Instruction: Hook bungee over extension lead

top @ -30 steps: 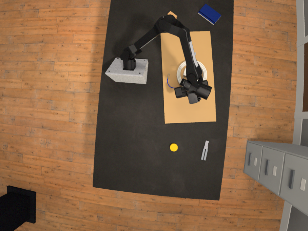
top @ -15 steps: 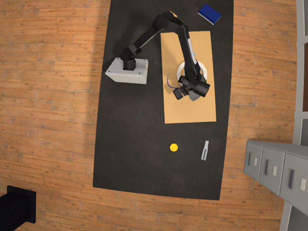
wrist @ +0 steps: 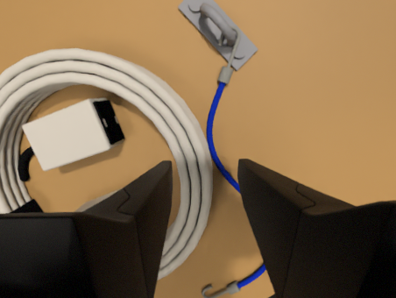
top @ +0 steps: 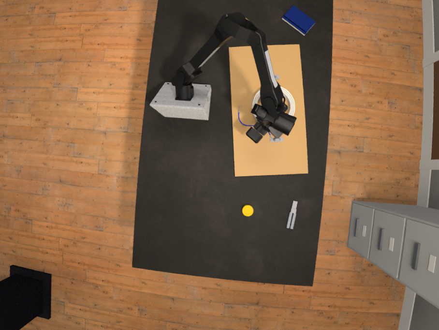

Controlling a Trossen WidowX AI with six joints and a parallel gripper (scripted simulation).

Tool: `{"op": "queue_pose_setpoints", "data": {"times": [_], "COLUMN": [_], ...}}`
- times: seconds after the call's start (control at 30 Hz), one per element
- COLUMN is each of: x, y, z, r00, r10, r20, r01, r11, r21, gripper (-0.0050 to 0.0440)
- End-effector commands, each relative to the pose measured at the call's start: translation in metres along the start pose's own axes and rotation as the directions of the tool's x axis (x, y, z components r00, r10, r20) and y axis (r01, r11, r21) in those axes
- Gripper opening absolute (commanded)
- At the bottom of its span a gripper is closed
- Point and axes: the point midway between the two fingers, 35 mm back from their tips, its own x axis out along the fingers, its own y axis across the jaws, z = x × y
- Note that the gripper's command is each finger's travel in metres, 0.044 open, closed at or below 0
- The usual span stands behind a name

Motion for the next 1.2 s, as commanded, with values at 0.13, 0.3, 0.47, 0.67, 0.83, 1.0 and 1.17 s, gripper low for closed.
{"op": "queue_pose_setpoints", "data": {"times": [0.13,0.3,0.47,0.67,0.83,1.0,1.17], "x": [-0.006,-0.007,-0.007,-0.008,-0.009,-0.01,-0.011], "y": [0.006,0.005,0.005,0.004,0.004,0.003,0.002], "z": [-0.008,-0.015,-0.023,-0.028,-0.035,-0.043,-0.047], "r00": [1.0,1.0,0.999,0.999,0.999,0.998,0.998], "r10": [-0.013,-0.021,-0.029,-0.035,-0.043,-0.051,-0.055], "r20": [0.001,-0.007,-0.015,-0.021,-0.029,-0.037,-0.042], "r01": [0.013,0.018,0.021,0.021,0.018,0.013,0.008], "r11": [0.985,0.958,0.918,0.876,0.813,0.739,0.689], "r21": [-0.171,-0.286,-0.397,-0.482,-0.582,-0.674,-0.724], "gripper": [0.015,0.015,0.015,0.015,0.015,0.015,0.015]}}
